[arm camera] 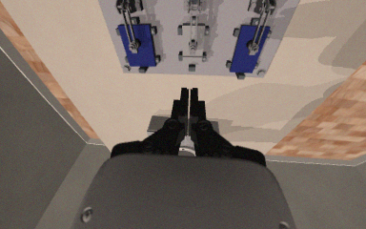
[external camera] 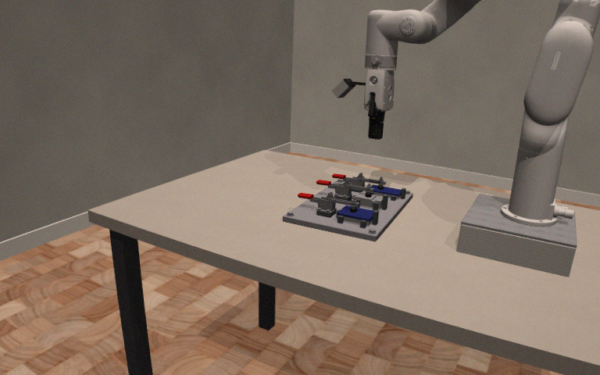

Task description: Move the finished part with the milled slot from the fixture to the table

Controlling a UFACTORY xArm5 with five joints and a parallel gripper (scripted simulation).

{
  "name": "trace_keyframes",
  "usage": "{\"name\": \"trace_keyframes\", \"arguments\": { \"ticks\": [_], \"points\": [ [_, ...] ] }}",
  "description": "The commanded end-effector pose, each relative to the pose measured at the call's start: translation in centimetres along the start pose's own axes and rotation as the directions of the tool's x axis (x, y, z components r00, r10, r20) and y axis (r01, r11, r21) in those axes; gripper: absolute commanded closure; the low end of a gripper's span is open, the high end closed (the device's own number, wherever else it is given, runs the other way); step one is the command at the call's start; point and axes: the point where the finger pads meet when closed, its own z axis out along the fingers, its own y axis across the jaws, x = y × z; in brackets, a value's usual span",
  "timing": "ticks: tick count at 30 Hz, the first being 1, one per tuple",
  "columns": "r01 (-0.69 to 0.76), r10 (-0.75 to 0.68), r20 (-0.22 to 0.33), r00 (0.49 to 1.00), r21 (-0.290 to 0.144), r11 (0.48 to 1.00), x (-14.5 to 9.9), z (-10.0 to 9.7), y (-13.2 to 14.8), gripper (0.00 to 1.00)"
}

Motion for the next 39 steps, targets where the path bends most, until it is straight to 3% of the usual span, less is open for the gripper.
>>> {"name": "trace_keyframes", "arguments": {
  "ticks": [1, 29, 30, 39],
  "points": [
    [0.0, 0.0, -0.004, 1.0, 0.0, 1.0, 0.11, -0.13, 0.0, 1.0],
    [0.0, 0.0, -0.004, 1.0, 0.0, 1.0, 0.11, -0.13, 0.01, 1.0],
    [0.0, 0.0, -0.004, 1.0, 0.0, 1.0, 0.11, -0.13, 0.01, 0.0],
    [0.0, 0.0, -0.004, 1.0, 0.0, 1.0, 0.11, -0.13, 0.01, 0.0]
  ]
}}
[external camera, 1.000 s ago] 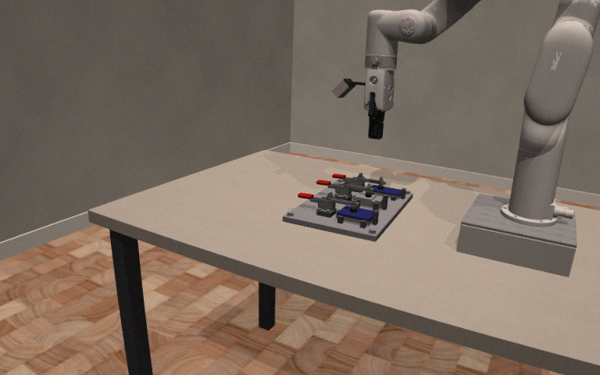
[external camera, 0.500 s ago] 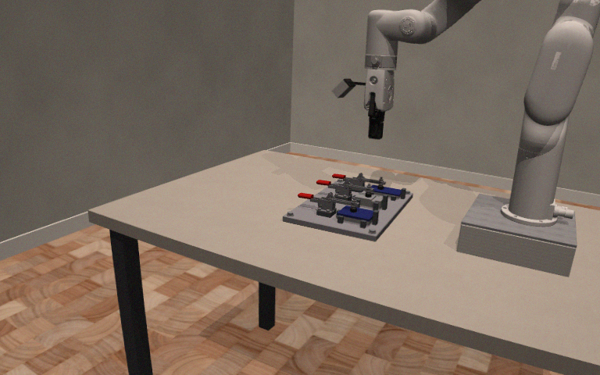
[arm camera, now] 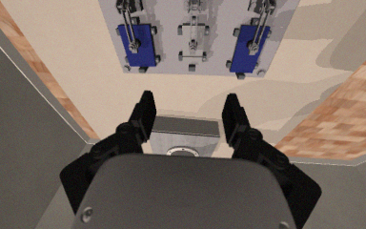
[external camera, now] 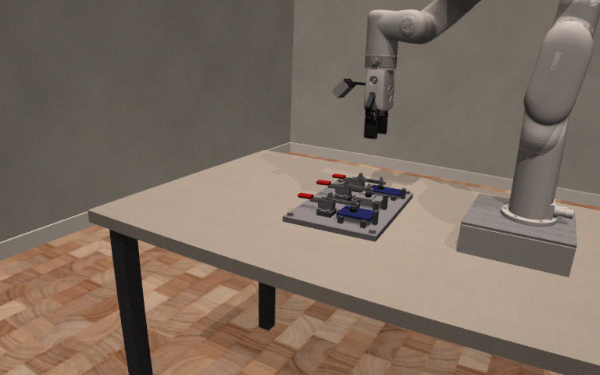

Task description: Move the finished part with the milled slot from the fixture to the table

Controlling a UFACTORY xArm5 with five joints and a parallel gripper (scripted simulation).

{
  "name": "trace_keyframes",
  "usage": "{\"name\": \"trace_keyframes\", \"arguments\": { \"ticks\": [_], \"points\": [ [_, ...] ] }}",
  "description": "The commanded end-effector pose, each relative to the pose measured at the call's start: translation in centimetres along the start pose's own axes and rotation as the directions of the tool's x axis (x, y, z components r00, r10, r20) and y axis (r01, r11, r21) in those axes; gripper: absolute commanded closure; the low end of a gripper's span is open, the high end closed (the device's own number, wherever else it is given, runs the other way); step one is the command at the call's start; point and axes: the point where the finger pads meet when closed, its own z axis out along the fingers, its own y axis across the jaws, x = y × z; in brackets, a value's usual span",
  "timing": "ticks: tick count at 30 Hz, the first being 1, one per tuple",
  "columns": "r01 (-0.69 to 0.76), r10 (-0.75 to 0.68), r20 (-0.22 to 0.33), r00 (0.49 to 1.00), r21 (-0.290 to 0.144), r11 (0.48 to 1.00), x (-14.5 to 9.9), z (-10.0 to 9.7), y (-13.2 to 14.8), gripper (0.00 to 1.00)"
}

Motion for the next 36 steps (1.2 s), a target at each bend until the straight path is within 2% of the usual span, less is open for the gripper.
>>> {"name": "trace_keyframes", "arguments": {
  "ticks": [1, 35, 36],
  "points": [
    [0.0, 0.0, -0.004, 1.0, 0.0, 1.0, 0.11, -0.13, 0.0, 0.0],
    [0.0, 0.0, -0.004, 1.0, 0.0, 1.0, 0.11, -0.13, 0.0, 0.0],
    [0.0, 0.0, -0.004, 1.0, 0.0, 1.0, 0.11, -0.13, 0.0, 0.53]
  ]
}}
